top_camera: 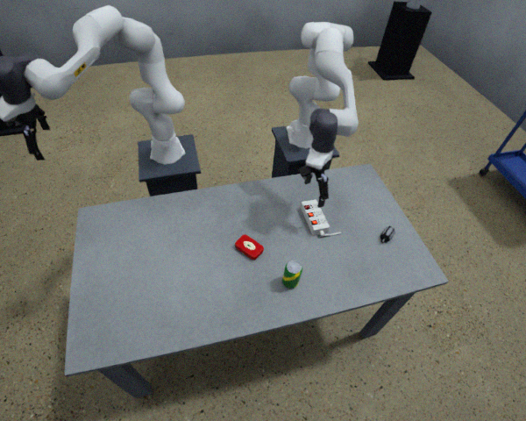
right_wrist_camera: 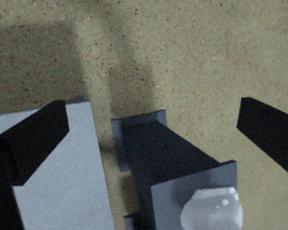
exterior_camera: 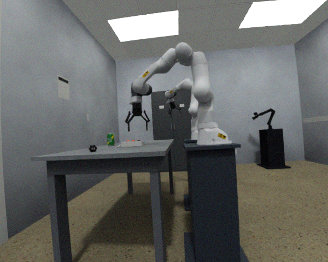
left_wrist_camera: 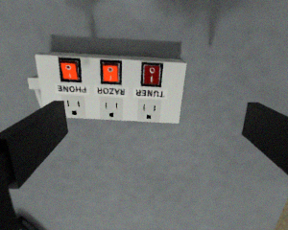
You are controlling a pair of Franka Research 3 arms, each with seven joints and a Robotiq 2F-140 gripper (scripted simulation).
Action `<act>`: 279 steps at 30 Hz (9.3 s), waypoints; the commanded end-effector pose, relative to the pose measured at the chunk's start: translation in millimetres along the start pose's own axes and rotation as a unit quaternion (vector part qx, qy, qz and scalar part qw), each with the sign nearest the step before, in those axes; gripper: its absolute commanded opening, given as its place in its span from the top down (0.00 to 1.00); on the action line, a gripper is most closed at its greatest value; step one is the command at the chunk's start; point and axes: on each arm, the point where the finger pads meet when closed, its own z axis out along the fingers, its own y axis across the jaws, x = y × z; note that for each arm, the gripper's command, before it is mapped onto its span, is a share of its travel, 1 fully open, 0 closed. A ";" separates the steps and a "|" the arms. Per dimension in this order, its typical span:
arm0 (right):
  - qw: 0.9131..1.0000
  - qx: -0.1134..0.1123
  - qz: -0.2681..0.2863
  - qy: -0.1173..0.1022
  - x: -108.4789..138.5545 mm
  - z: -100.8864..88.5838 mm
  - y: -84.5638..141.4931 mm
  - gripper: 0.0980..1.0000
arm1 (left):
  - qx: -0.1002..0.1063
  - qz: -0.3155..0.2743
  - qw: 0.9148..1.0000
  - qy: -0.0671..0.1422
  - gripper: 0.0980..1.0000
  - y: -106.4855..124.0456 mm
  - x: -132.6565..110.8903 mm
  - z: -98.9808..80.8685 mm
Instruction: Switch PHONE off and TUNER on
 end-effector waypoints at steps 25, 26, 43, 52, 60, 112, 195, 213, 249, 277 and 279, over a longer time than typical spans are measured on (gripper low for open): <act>0.961 0.072 0.250 -0.090 92.4 9.6 157.4 0.00 | -0.005 0.023 0.999 0.025 0.00 -1.8 5.8 -3.7; 0.959 0.075 0.259 -0.093 95.1 9.7 164.2 0.00 | -0.005 0.023 0.999 0.025 0.00 -1.8 5.8 -3.7; 0.931 0.100 0.333 -0.108 115.2 10.6 224.8 0.00 | -0.005 0.023 0.999 0.025 0.00 -1.8 5.8 -3.7; 0.930 0.100 0.337 -0.105 116.4 10.4 226.1 0.00 | -0.005 0.023 0.999 0.025 1.00 -1.8 5.8 -3.7; 0.930 0.100 0.337 -0.105 116.4 10.4 226.1 0.00 | -0.005 0.023 0.999 0.025 1.00 -1.8 5.8 -3.7; 0.930 0.100 0.337 -0.105 116.4 10.4 226.1 0.00 | -0.031 -0.433 0.900 0.041 1.00 -2.4 5.3 -3.6; 0.930 0.100 0.337 -0.105 116.4 10.4 226.1 0.00 | -0.022 -0.690 0.723 0.014 1.00 -1.4 8.3 45.3; 0.930 0.100 0.337 -0.105 116.4 10.4 226.1 0.00 | -0.022 -0.690 0.723 0.014 1.00 -1.3 8.4 47.5; 0.930 0.100 0.337 -0.105 116.4 10.4 226.1 0.00 | -0.022 -0.690 0.723 0.014 1.00 -1.2 9.2 50.9; 0.930 0.100 0.337 -0.105 116.4 10.4 226.1 0.00 | -0.022 -0.690 0.723 0.014 1.00 -1.2 9.5 51.9; 0.930 0.100 0.337 -0.105 116.4 10.4 226.1 0.00 | -0.022 -0.690 0.723 0.014 1.00 -1.2 9.5 51.9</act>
